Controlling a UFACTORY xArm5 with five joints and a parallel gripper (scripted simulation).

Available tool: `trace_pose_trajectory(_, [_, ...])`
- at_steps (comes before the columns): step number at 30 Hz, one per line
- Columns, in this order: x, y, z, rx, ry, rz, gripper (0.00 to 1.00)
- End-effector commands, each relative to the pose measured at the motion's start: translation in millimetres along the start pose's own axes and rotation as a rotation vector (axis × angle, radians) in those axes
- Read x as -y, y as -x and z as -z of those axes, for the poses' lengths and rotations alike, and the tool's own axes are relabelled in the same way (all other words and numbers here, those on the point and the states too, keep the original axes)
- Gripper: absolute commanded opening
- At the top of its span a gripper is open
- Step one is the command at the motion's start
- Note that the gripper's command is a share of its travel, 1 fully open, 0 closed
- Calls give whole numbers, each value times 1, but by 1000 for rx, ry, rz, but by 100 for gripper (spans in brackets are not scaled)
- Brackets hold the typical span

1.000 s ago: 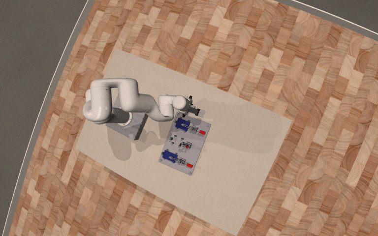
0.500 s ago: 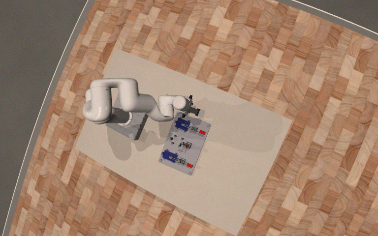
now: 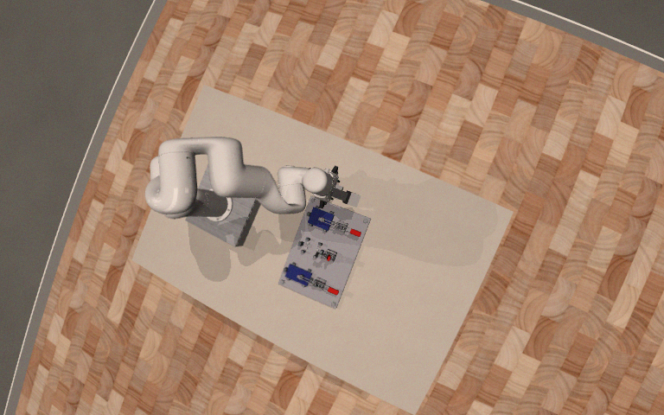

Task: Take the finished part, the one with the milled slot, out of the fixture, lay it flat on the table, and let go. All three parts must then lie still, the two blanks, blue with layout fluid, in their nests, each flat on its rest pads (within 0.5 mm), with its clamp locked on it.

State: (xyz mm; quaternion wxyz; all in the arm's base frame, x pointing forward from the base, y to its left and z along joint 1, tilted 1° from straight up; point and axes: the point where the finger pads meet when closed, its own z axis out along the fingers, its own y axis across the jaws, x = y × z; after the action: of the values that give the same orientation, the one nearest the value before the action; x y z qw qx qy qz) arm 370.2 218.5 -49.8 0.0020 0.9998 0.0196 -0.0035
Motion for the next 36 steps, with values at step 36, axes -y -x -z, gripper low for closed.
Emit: trace_pose_trajectory(36, [1, -1, 28, -3, -2, 0, 69])
